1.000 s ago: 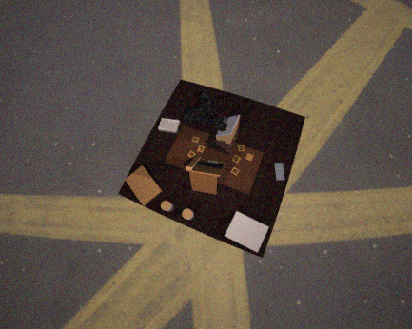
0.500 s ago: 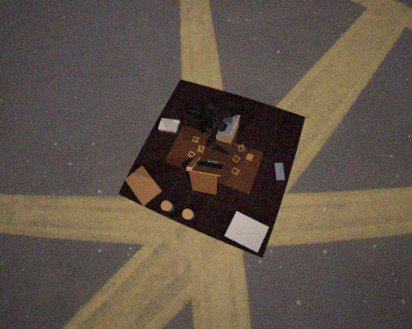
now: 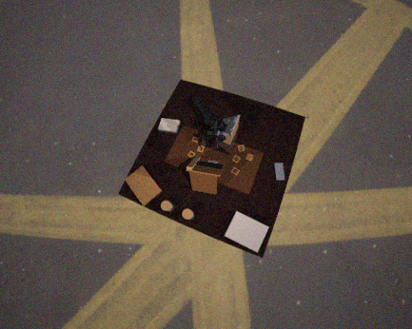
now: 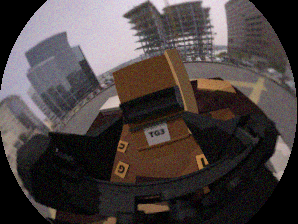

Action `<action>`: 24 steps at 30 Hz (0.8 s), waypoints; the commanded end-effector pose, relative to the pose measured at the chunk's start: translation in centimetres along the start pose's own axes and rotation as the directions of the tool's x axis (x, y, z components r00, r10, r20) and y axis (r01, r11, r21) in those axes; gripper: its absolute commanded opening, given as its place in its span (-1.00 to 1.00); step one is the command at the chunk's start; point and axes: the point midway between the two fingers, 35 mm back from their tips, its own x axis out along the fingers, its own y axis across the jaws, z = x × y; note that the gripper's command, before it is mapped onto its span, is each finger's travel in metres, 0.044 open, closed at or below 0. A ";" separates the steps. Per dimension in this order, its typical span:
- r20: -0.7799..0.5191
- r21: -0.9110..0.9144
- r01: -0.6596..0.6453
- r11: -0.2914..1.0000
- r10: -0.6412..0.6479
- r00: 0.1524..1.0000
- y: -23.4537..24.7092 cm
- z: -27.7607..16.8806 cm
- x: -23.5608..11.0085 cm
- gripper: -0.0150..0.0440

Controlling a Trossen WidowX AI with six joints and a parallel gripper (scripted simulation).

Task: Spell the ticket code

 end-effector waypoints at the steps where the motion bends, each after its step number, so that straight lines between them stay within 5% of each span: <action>1: -0.200 -0.293 -0.033 0.956 -0.027 0.979 -1.4 -6.3 1.4 1.00; 20: -0.202 -0.296 -0.034 0.955 -0.028 0.979 -1.5 -6.4 1.4 1.00; 24: -0.245 -0.420 -0.111 0.901 0.005 0.969 -1.3 -4.5 1.7 1.00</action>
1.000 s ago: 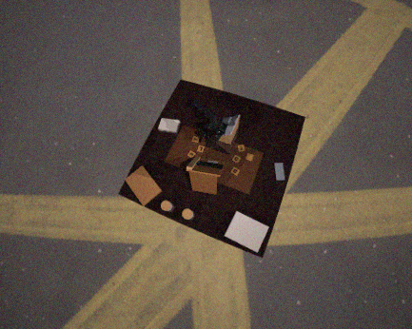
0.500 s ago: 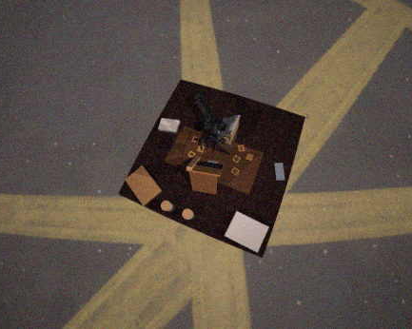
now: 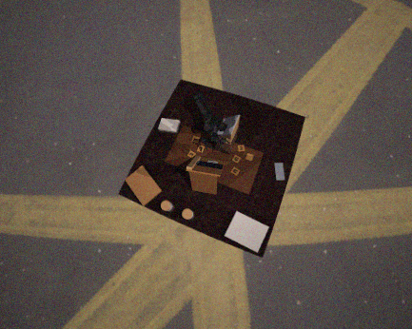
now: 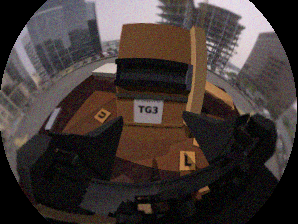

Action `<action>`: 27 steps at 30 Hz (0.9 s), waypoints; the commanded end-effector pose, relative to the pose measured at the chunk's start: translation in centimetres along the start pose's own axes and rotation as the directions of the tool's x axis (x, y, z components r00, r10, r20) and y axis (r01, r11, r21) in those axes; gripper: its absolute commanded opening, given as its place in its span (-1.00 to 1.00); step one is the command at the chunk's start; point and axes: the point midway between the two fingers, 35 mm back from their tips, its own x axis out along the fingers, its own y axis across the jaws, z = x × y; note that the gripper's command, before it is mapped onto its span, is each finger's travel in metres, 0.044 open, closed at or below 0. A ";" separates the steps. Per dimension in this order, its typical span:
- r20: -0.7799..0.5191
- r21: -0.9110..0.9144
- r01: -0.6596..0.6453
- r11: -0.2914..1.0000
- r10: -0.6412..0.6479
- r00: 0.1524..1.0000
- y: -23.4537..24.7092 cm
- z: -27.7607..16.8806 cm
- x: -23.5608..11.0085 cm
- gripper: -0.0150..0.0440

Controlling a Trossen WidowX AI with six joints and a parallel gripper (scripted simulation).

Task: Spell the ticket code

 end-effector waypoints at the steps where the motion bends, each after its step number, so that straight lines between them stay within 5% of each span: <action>1: -0.023 -0.152 -0.051 0.987 0.048 0.999 -0.7 2.3 -0.2 1.00; 7: -0.108 -0.481 -0.186 0.857 0.152 0.982 -1.9 6.5 -1.1 1.00; 14: -0.222 -0.763 -0.332 0.554 0.257 0.940 -3.4 10.8 -2.7 1.00; 22: -0.364 -0.902 -0.420 0.100 0.347 0.864 -4.9 14.6 -5.1 1.00; 27: -0.376 -0.905 -0.422 0.061 0.353 0.857 -5.0 14.9 -5.3 1.00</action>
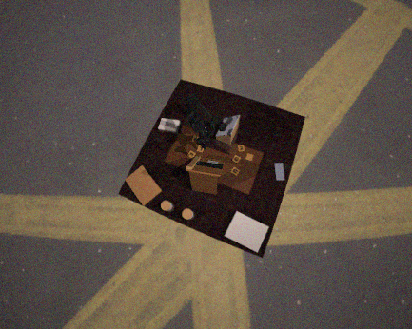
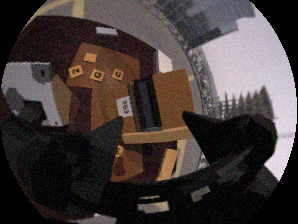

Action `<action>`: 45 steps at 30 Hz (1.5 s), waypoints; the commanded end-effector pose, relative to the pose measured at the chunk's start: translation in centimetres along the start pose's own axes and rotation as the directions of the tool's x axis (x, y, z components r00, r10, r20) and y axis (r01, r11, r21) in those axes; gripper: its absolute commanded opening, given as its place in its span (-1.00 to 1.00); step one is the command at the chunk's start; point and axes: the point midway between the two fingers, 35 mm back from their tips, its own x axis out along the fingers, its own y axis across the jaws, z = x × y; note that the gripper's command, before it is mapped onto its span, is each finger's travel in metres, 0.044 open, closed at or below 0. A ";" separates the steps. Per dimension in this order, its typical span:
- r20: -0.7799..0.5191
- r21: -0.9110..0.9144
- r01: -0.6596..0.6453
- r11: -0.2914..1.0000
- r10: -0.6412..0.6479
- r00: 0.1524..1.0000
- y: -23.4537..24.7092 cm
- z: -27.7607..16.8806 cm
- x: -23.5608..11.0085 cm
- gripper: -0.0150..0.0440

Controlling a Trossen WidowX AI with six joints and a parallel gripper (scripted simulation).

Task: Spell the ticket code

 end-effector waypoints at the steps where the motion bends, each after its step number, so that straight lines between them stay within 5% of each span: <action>1: 0.019 -0.186 -0.073 0.980 0.078 0.997 -0.9 0.2 -1.5 1.00; 34: 0.019 -0.175 -0.074 0.982 0.078 0.997 -0.1 3.3 -1.5 0.91; 37: -0.005 -0.007 -0.080 0.997 0.080 0.997 -0.6 1.8 -0.6 0.66; 40: -0.058 0.341 -0.064 0.938 0.089 0.994 -1.2 -1.8 1.0 0.66; 45: -0.163 0.831 0.066 0.552 0.128 0.978 -1.1 -8.8 3.7 0.66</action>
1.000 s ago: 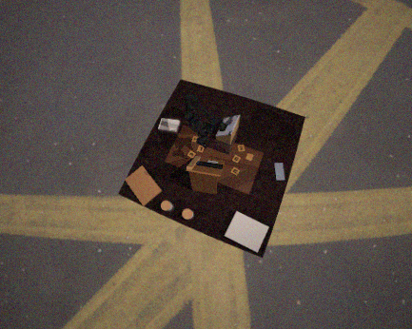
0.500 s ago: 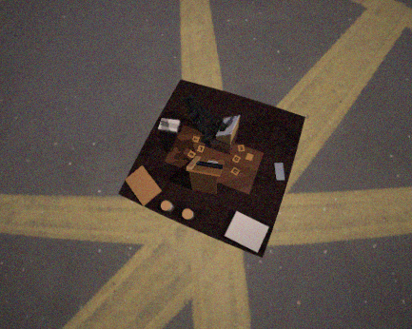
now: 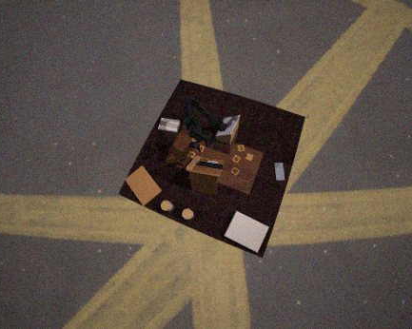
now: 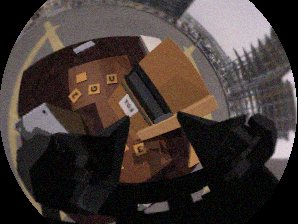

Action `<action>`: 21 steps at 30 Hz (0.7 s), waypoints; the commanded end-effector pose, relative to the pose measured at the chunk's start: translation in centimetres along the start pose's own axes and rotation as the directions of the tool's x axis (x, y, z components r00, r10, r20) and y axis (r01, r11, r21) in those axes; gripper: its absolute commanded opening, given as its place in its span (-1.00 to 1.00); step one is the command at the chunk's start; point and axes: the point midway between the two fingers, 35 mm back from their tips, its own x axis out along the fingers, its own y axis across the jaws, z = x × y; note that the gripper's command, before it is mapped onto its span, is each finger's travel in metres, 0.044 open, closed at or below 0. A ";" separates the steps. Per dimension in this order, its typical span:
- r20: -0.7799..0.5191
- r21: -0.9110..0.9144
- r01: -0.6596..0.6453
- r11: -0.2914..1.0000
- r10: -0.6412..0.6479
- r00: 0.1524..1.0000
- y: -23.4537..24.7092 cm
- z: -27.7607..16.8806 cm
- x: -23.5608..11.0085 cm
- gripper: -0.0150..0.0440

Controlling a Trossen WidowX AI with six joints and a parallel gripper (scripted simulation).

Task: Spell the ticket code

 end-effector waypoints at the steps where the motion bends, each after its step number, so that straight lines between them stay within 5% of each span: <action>1: -0.118 0.574 0.072 0.816 -0.004 0.993 -2.6 -6.1 3.1 0.66; 11: -0.267 0.943 0.257 0.213 0.023 0.963 -4.0 -14.7 5.8 0.66; 16: -0.301 0.951 0.302 -0.067 0.034 0.953 -4.1 -16.6 6.7 0.66; 21: -0.372 0.772 0.364 -0.521 0.094 0.924 -2.5 -19.2 8.1 0.66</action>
